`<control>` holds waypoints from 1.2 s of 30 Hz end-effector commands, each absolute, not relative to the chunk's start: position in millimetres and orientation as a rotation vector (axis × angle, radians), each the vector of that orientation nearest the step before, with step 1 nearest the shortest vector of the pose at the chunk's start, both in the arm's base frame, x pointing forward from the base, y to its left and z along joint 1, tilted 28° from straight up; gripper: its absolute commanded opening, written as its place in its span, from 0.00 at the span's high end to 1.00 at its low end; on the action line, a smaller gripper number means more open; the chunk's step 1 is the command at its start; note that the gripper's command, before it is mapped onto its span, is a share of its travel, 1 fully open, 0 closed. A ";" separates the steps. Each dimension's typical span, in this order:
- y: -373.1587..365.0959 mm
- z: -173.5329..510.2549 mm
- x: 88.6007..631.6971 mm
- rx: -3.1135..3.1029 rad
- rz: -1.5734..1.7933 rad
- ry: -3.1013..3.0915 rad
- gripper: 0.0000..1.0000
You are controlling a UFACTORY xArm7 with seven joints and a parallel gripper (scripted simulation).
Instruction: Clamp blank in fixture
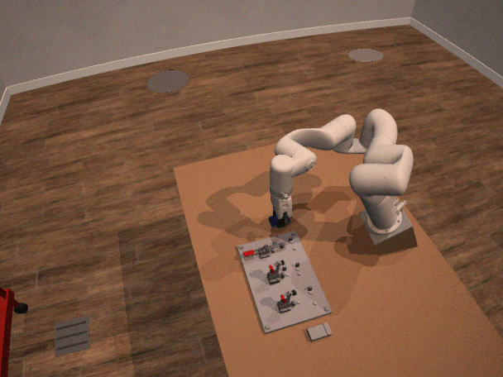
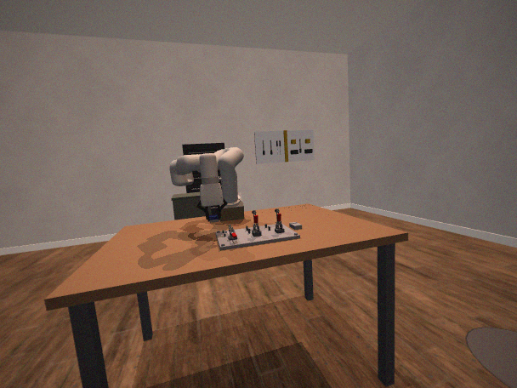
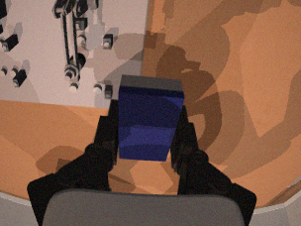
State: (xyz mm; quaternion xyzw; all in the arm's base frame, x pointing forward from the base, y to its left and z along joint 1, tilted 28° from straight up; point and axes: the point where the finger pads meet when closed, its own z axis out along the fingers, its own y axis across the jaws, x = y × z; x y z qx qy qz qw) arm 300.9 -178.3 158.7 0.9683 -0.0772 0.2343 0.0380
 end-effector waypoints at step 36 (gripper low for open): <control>2.0 147.1 336.1 2.967 0.723 -0.238 1.00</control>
